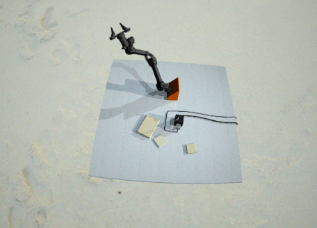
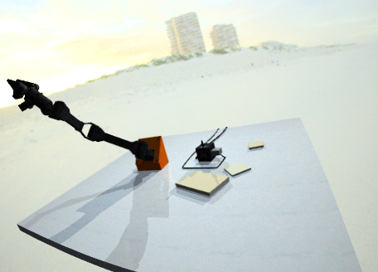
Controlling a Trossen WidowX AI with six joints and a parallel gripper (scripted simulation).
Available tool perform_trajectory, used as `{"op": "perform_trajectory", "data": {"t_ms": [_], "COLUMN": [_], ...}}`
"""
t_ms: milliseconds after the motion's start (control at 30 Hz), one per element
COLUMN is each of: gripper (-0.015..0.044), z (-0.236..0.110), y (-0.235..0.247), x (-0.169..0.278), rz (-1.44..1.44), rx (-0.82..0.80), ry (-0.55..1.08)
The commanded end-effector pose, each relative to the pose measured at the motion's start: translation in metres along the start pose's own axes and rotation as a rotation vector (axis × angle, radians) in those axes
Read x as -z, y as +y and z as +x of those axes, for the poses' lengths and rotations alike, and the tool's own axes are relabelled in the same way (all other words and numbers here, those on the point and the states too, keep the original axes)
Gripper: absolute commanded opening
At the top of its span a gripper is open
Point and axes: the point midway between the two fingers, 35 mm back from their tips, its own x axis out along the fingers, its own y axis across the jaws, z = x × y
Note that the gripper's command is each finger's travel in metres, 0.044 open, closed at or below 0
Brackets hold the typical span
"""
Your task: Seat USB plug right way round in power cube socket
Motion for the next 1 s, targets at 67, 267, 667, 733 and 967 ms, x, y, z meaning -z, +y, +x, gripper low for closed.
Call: {"op": "perform_trajectory", "data": {"t_ms": [67, 267, 667, 733, 967], "gripper": [0.0440, 0.0440, 0.0440, 0.0440, 0.0440], "z": [-0.018, -0.043, -0.144, -0.167, -0.245], "y": [-0.073, -0.128, -0.261, -0.275, -0.311], "x": [0.020, 0.041, 0.143, 0.160, 0.230], "rz": [0.102, 0.158, 0.460, 0.490, 0.611], "rx": [0.211, 0.384, 0.842, 0.922, 1.190], "ry": [0.037, 0.043, 0.135, 0.143, 0.222]}}
